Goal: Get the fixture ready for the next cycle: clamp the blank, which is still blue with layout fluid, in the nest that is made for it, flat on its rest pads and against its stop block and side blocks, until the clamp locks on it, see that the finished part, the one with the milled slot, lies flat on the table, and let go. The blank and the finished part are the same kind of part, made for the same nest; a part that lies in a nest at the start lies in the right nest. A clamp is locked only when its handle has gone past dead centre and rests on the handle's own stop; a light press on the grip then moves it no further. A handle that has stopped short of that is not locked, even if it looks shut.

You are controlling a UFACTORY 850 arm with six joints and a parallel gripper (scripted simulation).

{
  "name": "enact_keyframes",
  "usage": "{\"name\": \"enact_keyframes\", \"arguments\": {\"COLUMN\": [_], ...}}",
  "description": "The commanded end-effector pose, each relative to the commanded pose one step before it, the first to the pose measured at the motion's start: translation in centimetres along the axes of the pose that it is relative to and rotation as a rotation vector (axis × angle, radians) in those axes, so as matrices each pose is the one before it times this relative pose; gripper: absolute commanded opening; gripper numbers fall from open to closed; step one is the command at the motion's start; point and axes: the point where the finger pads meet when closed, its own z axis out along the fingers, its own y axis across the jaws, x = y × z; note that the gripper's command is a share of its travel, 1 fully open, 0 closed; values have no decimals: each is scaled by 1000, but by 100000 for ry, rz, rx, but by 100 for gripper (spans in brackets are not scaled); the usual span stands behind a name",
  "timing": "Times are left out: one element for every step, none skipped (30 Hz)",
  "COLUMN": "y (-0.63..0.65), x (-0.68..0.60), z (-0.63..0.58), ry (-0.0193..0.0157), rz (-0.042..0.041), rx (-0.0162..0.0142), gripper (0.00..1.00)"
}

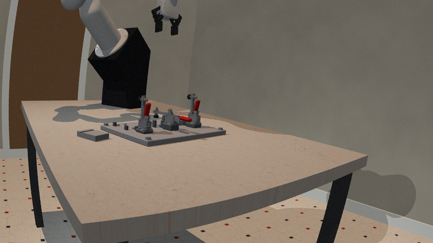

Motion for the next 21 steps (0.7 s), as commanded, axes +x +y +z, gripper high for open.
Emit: {"name": "enact_keyframes", "arguments": {"y": [-17,0,0,0,0,0,0,0,0,0,0,0,0,0,0,0,0,-13,-64,-77,15], "x": [56,0,0,0,0,0,0,0,0,0,0,0,0,0,0,0,0,115,640,1290,1745], "z": [-41,0,0,0,0,0,0,0,0,0,0,0,0,0,0,0,0,129,744,1611,2423], "ry": [98,0,0,0,0,0,0,0,0,0,0,0,0,0,0,0,0,-183,-1024,-2082,-2861], "rz": [60,0,0,0,0,0,0,0,0,0,0,0,0,0,0,0,0,73,411,858,1227], "rx": [51,0,0,0,0,0,0,0,0,0,0,0,0,0,0,0,0,9,49,91,102], "gripper": [100,100,100,100,100,100,100,100,100,100,100,100,100,100,100,100,100,100,100,100,100]}}
